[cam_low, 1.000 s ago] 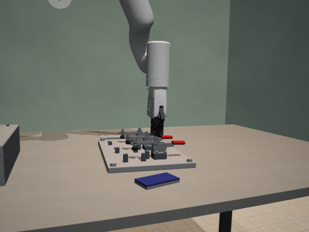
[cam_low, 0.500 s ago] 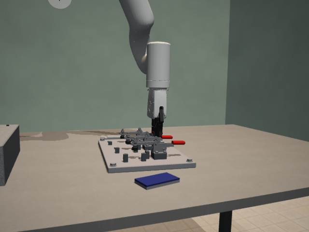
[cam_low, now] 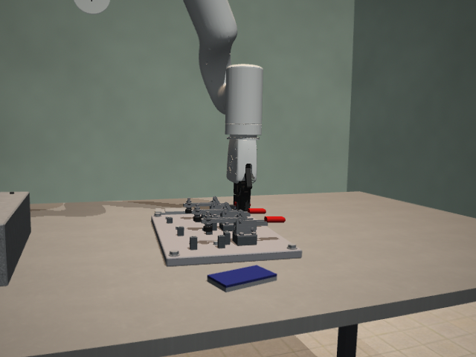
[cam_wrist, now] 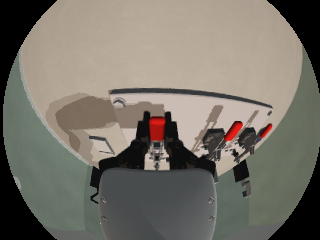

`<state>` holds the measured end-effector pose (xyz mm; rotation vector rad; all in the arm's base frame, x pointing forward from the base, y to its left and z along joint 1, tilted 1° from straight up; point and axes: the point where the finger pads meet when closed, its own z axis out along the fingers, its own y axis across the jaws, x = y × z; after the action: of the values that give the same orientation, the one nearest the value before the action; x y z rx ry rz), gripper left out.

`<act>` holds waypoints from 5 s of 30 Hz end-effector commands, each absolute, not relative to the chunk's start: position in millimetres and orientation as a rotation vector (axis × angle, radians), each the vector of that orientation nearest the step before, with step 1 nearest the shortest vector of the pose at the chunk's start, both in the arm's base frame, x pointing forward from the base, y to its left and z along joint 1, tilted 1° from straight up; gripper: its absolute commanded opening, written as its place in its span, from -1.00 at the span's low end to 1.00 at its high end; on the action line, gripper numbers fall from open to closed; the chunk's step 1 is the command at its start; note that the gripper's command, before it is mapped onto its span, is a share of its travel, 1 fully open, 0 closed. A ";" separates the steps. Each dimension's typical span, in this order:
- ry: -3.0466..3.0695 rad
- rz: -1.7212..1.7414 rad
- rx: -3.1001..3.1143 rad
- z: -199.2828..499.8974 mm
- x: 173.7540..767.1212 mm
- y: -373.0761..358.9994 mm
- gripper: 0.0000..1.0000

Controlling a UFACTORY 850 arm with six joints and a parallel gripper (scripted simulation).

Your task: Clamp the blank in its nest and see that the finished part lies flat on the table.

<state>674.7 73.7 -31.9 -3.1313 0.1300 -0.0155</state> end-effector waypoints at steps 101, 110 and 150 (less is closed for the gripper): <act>0.130 -0.019 -3.131 0.0 643.7 76.3 -1.00; 0.130 -0.019 -3.131 1.2 637.7 76.8 -1.00; 0.130 -0.019 -3.131 1.6 627.3 77.6 -1.00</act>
<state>630.0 77.1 2.5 -3.1299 0.1307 -0.0311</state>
